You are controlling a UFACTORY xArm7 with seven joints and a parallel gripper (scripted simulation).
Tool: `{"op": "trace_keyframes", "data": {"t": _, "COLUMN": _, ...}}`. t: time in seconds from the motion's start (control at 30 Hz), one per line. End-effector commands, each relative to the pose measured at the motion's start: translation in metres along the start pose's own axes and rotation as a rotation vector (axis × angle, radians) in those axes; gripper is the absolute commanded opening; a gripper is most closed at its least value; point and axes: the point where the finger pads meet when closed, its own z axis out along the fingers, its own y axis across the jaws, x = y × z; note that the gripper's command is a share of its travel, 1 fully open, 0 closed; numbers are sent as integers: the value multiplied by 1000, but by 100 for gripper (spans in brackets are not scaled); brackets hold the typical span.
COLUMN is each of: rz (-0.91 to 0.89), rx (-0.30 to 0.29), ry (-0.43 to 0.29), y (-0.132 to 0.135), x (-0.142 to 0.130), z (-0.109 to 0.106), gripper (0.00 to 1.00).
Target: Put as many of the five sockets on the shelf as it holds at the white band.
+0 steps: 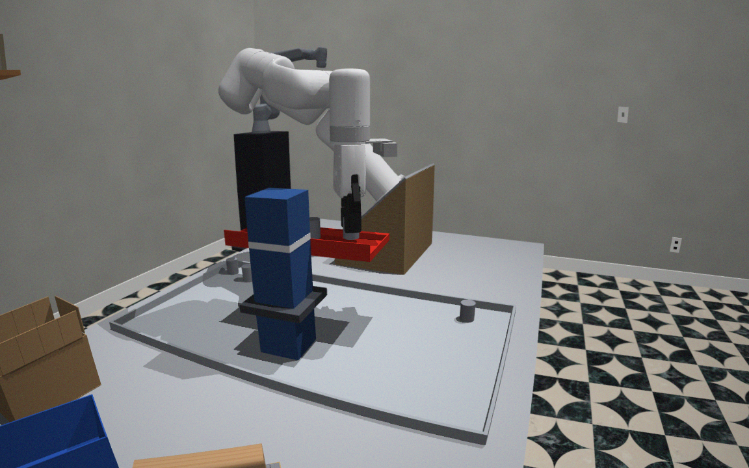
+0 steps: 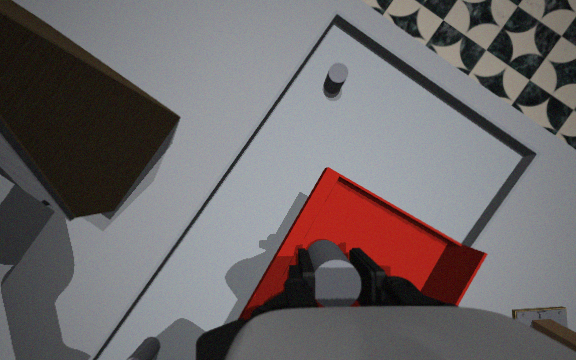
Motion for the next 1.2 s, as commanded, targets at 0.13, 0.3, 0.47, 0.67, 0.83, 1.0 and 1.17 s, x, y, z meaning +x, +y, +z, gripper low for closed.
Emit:
{"op": "trace_keyframes", "data": {"t": 0.13, "rz": 0, "rx": -5, "ry": 0, "y": 1, "x": 0, "z": -2, "gripper": 0}}
{"op": "trace_keyframes", "data": {"t": 0.3, "rz": 0, "rx": -5, "ry": 0, "y": 1, "x": 0, "z": -1, "gripper": 0}}
{"op": "trace_keyframes", "data": {"t": 0.47, "rz": 0, "rx": -5, "ry": 0, "y": 1, "x": 0, "z": 2, "gripper": 0}}
{"op": "trace_keyframes", "data": {"t": 0.67, "rz": 0, "rx": -5, "ry": 0, "y": 1, "x": 0, "z": 2, "gripper": 0}}
{"op": "trace_keyframes", "data": {"t": 0.83, "rz": 0, "rx": -5, "ry": 0, "y": 1, "x": 0, "z": 2, "gripper": 0}}
{"op": "trace_keyframes", "data": {"t": 1.0, "rz": 0, "rx": -5, "ry": 0, "y": 1, "x": 0, "z": 4, "gripper": 0}}
{"op": "trace_keyframes", "data": {"t": 1.17, "rz": 0, "rx": -5, "ry": 0, "y": 1, "x": 0, "z": 4, "gripper": 0}}
